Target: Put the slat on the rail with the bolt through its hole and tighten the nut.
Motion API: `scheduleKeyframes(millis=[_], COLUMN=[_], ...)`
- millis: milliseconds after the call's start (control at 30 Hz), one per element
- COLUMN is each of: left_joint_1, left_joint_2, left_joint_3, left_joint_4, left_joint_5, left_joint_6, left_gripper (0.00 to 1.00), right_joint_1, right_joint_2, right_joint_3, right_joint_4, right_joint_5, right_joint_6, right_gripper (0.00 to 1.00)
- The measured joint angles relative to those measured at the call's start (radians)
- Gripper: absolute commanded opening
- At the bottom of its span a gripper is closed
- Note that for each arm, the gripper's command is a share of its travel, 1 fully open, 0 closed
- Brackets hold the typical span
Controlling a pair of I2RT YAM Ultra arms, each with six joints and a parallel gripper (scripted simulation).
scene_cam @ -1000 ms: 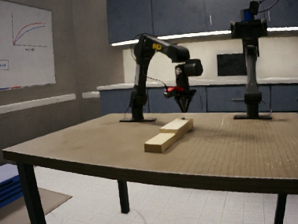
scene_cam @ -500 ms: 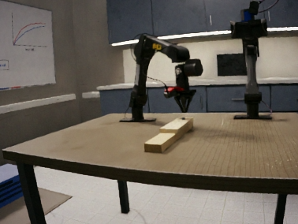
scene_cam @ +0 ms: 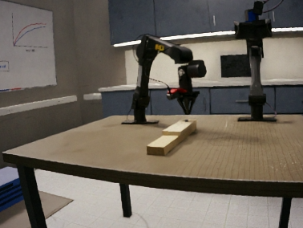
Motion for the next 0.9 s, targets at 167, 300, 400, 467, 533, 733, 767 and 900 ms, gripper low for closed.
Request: scheduleKeyframes(millis=[167, 300, 400, 467, 533, 733, 767, 900], left_joint_1=[0.000, 0.000, 0.000, 0.000, 0.000, 0.000, 0.000, 0.000], left_joint_2=[0.000, 0.000, 0.000, 0.000, 0.000, 0.000, 0.000, 0.000], left_joint_3=[0.000, 0.000, 0.000, 0.000, 0.000, 0.000, 0.000, 0.000], left_joint_4=[0.000, 0.000, 0.000, 0.000, 0.000, 0.000, 0.000, 0.000], left_joint_5=[0.000, 0.000, 0.000, 0.000, 0.000, 0.000, 0.000, 0.000], left_joint_6=[0.000, 0.000, 0.000, 0.000, 0.000, 0.000, 0.000, 0.000], left_gripper=[1.00, 1.00, 1.00, 1.00, 1.00, 1.00, 1.00, 1.00], right_joint_1=[0.000, 0.000, 0.000, 0.000, 0.000, 0.000, 0.000, 0.000], right_joint_2=[0.000, 0.000, 0.000, 0.000, 0.000, 0.000, 0.000, 0.000], right_joint_3=[0.000, 0.000, 0.000, 0.000, 0.000, 0.000, 0.000, 0.000], right_joint_4=[0.000, 0.000, 0.000, 0.000, 0.000, 0.000, 0.000, 0.000], right_joint_5=[0.000, 0.000, 0.000, 0.000, 0.000, 0.000, 0.000, 0.000], right_joint_6=[0.000, 0.000, 0.000, 0.000, 0.000, 0.000, 0.000, 0.000], right_gripper=[0.11, 0.11, 0.45, 0.68, 0.90, 1.00, 1.00, 1.00])
